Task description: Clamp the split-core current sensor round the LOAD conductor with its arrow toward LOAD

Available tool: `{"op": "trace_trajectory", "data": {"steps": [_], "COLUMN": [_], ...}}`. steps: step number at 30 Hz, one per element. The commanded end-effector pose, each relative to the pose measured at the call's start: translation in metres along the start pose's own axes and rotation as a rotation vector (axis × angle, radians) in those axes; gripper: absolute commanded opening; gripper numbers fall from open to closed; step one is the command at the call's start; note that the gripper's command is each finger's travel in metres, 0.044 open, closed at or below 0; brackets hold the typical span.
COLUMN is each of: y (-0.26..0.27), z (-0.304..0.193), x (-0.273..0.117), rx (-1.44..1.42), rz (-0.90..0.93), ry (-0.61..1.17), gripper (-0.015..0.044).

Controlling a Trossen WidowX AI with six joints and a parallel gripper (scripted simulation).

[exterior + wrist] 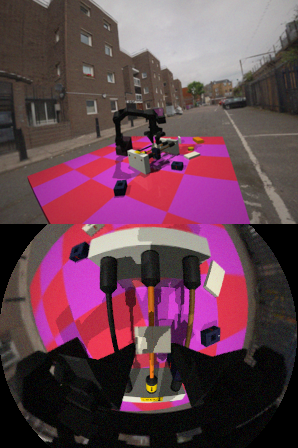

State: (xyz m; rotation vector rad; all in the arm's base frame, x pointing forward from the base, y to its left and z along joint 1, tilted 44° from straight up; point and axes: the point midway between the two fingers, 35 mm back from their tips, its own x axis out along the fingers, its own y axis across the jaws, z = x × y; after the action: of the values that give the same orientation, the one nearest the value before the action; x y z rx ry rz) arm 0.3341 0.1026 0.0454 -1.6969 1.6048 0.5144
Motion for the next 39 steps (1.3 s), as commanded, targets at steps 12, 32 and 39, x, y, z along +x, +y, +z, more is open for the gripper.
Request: {"op": "trace_trajectory", "data": {"steps": [12,32,39], "y": [0.000,0.000,0.000], "z": [0.000,0.002,0.002], "x": [0.000,0.034,0.038], "rx": [0.001,-0.004,-0.004], "rz": [0.002,0.031,0.031], "ry": [-0.001,0.002,0.002], "gripper": [0.0289,0.0440,0.0440]}}
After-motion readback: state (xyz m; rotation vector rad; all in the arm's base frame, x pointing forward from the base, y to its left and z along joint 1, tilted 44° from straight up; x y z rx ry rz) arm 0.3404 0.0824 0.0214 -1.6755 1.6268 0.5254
